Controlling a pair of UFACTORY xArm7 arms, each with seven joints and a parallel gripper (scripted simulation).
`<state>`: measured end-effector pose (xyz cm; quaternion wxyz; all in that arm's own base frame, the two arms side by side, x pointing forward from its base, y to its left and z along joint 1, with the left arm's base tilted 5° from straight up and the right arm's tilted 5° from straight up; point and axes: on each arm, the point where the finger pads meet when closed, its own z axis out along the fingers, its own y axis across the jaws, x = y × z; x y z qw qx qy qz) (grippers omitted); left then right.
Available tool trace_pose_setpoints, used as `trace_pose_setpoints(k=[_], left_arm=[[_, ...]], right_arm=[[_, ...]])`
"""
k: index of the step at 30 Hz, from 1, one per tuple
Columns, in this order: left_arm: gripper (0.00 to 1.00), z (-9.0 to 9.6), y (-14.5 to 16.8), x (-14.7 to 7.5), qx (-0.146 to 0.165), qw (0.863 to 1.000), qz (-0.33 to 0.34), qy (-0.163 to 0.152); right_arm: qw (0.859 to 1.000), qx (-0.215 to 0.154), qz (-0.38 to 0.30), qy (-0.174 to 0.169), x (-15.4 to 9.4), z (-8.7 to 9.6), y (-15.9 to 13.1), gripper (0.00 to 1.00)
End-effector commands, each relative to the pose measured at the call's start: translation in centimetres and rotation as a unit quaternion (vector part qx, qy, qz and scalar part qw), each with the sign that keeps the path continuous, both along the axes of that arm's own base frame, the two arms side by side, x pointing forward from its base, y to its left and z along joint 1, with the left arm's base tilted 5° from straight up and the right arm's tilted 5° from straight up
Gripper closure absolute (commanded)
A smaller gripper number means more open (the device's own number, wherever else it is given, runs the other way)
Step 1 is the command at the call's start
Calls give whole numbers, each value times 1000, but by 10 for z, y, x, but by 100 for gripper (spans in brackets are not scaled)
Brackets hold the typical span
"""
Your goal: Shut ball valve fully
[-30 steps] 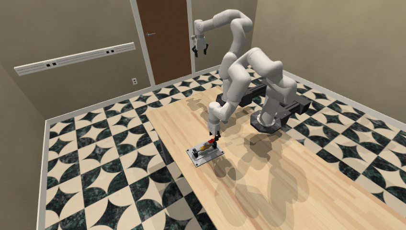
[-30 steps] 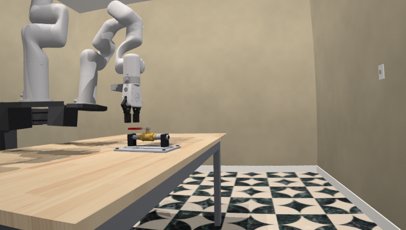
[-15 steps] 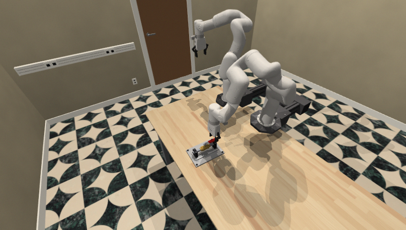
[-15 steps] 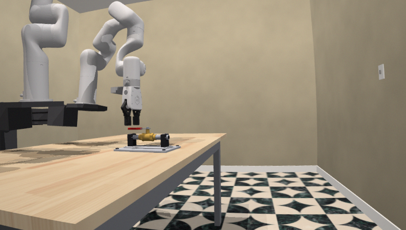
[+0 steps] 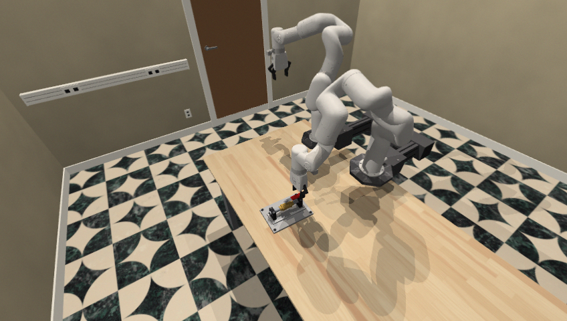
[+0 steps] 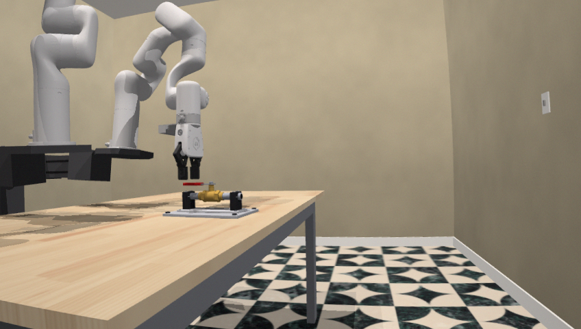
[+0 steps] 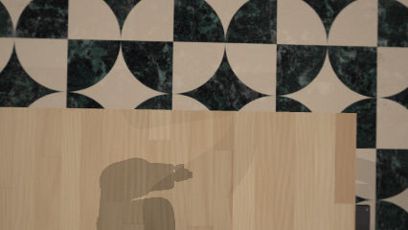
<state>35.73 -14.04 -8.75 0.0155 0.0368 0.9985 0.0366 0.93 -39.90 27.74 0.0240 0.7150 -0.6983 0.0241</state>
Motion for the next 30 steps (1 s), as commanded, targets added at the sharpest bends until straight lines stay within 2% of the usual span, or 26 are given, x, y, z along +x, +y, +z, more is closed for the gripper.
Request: trace_pose_setpoints(k=[1,30], left_arm=[[31,1,-1,1,-1,1000,0,-2],[31,-6,0,2,-1,1000,0,-2]], right_arm=[[1000,-2,0,0,0,2,-1,0],[1000,-2,0,0,0,2,-1,0]])
